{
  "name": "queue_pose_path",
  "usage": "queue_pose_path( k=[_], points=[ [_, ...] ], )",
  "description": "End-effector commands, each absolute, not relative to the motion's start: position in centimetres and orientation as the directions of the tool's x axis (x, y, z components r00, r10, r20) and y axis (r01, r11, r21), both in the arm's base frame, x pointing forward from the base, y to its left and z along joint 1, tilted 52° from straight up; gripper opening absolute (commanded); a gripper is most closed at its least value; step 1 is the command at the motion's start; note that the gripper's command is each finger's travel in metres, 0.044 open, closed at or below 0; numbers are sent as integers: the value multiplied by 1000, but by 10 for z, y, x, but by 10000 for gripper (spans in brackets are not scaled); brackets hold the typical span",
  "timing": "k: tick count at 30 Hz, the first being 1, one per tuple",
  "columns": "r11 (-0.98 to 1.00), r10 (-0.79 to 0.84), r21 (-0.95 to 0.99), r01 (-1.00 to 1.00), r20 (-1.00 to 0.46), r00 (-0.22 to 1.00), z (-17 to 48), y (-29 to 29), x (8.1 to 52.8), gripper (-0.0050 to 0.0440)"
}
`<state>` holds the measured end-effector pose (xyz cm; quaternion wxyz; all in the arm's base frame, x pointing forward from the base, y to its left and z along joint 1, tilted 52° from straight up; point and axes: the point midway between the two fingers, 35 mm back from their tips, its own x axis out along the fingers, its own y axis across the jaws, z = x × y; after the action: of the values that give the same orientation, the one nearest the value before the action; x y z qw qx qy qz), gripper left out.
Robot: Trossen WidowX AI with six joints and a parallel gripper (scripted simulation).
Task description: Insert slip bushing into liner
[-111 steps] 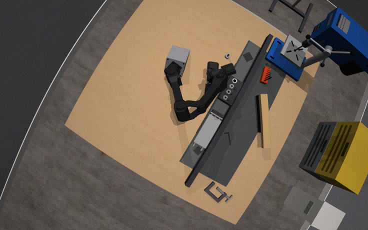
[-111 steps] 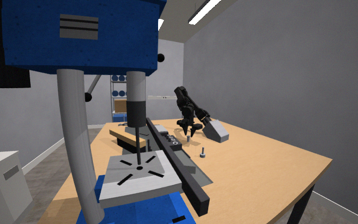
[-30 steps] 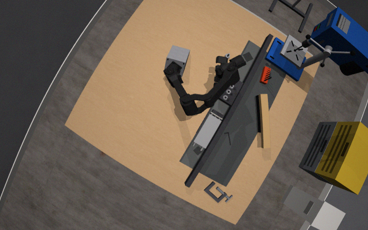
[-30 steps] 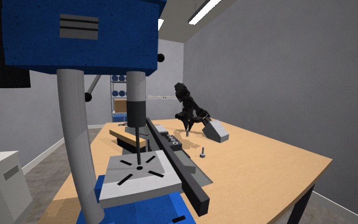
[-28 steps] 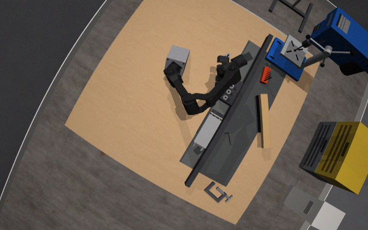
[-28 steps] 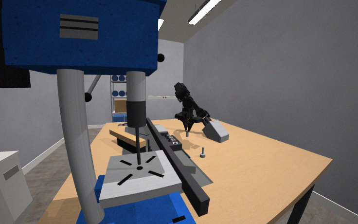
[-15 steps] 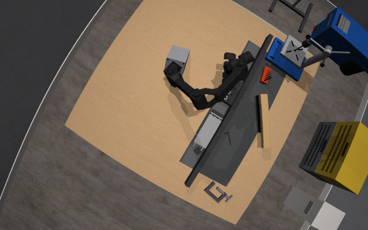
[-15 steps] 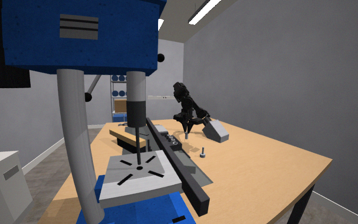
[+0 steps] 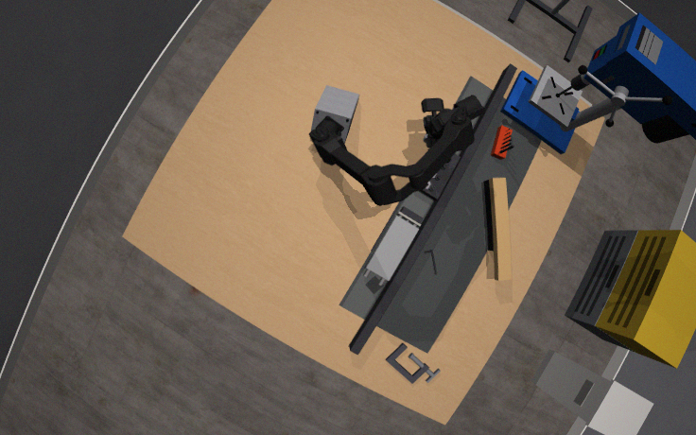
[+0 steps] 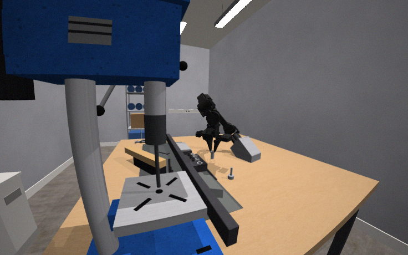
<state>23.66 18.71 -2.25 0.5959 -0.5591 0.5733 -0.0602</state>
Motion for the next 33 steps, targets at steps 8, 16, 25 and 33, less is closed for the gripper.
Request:
queue_pose_path(
  k=[8,16,25,33],
  points=[
    [170,-701,-615,-770,-625,344,-19,191,240,-50],
    [-24,-701,-462,-887,-625,344,-19,191,240,-50],
    [-192,-701,-299,-935,-625,344,-19,191,240,-50],
    [-272,-703,-213,-938,-622,345,-19,192,246,-50]
  ],
)
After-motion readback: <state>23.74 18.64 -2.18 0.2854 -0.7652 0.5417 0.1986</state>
